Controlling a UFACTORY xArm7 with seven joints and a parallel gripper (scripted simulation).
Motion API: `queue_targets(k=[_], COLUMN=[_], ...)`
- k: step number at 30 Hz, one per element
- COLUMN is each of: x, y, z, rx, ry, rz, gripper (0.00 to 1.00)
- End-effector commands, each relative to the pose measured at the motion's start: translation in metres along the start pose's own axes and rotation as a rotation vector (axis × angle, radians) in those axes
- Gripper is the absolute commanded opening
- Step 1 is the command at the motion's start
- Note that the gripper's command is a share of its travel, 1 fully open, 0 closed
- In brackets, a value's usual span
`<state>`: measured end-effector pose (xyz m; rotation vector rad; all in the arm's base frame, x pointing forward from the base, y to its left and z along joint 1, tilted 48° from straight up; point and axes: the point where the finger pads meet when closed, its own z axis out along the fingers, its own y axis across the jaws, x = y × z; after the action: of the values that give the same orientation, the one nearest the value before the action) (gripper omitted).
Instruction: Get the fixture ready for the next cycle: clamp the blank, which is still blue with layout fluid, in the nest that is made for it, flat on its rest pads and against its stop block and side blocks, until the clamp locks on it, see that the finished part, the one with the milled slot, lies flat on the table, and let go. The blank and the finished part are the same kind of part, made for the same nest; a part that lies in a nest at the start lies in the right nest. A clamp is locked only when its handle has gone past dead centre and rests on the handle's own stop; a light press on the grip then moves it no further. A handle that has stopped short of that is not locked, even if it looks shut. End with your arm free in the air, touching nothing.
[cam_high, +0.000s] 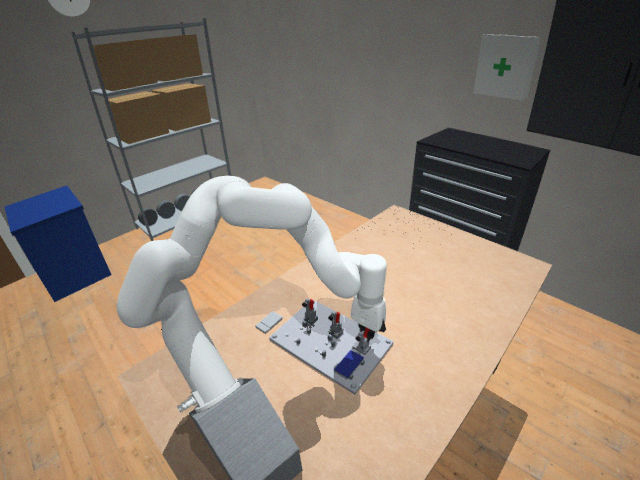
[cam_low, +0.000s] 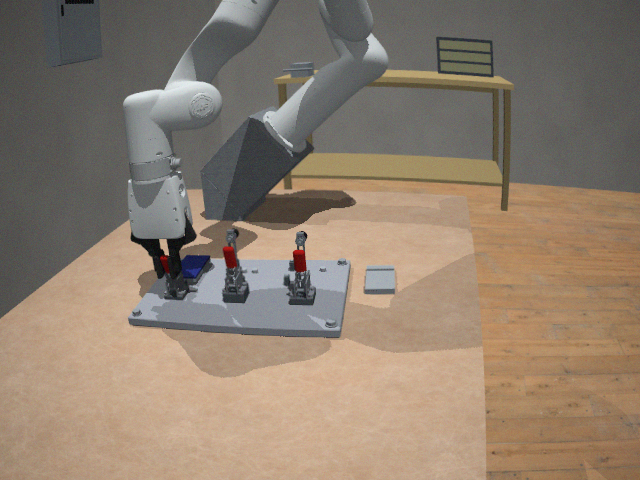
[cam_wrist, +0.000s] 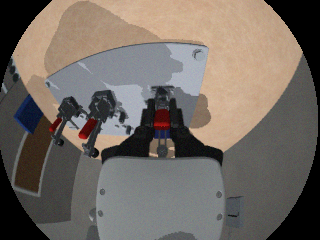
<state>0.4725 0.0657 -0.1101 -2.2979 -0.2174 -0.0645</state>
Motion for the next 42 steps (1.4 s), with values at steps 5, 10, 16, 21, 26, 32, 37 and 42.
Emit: queue_targets(k=[5,10,16,21,26,32,37,42], x=[0.008,0.012,0.015,0.019,0.022,0.025,0.029,0.032], y=[0.002,0.002,0.002,0.002,0.002,0.002,0.002,0.002], z=[-0.001,0.0,0.001,0.003,0.005,0.007,0.009,0.012], rx=[-0.005,-0.005,-0.005,-0.005,-0.005,-0.005,-0.005,-0.005], ry=[0.006,0.006,0.006,0.006,0.006,0.006,0.006,0.006], rz=[0.0,0.0,0.0,0.0,0.0,0.0,0.0,0.0], gripper=[0.0,0.0,0.0,0.0,0.0,0.0,0.0,0.0])
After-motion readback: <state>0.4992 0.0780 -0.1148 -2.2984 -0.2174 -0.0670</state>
